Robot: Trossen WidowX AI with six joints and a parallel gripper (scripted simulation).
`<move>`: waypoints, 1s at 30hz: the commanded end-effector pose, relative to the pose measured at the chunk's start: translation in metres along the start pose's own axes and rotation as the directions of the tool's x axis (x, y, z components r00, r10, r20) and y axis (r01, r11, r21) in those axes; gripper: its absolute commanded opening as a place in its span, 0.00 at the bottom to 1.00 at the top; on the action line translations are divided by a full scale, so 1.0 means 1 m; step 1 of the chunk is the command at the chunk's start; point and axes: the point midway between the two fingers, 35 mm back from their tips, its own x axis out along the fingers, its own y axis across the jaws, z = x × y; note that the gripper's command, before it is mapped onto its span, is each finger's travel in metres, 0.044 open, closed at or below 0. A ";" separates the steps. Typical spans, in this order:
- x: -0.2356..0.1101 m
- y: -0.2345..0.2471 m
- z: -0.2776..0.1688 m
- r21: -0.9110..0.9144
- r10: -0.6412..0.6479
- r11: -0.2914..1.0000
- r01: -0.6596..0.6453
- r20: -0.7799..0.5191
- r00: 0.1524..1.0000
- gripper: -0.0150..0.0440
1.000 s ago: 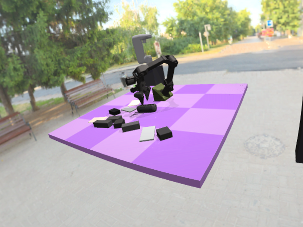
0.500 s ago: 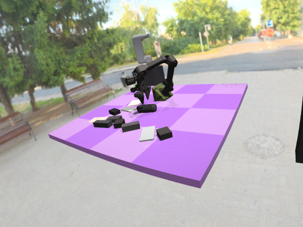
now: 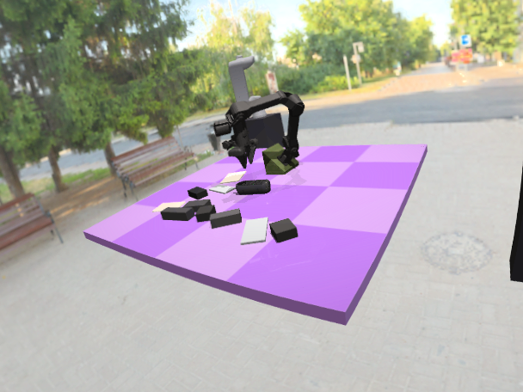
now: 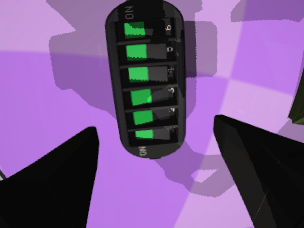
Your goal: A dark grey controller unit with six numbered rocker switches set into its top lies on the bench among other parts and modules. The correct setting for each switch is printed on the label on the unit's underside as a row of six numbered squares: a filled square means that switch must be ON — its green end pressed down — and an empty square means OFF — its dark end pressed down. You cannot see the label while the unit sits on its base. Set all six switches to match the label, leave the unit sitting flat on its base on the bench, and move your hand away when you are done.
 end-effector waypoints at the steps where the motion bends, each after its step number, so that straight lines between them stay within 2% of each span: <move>1: -0.001 0.000 0.000 -0.003 -0.002 1.000 0.002 0.002 1.000 0.60; 9: -0.001 0.000 0.000 -0.003 -0.002 1.000 0.002 0.002 1.000 0.25; 18: -0.001 0.000 0.000 -0.003 -0.002 1.000 0.002 0.002 1.000 0.25; 30: 0.000 0.000 0.000 -0.001 0.001 1.000 -0.001 0.001 1.000 0.79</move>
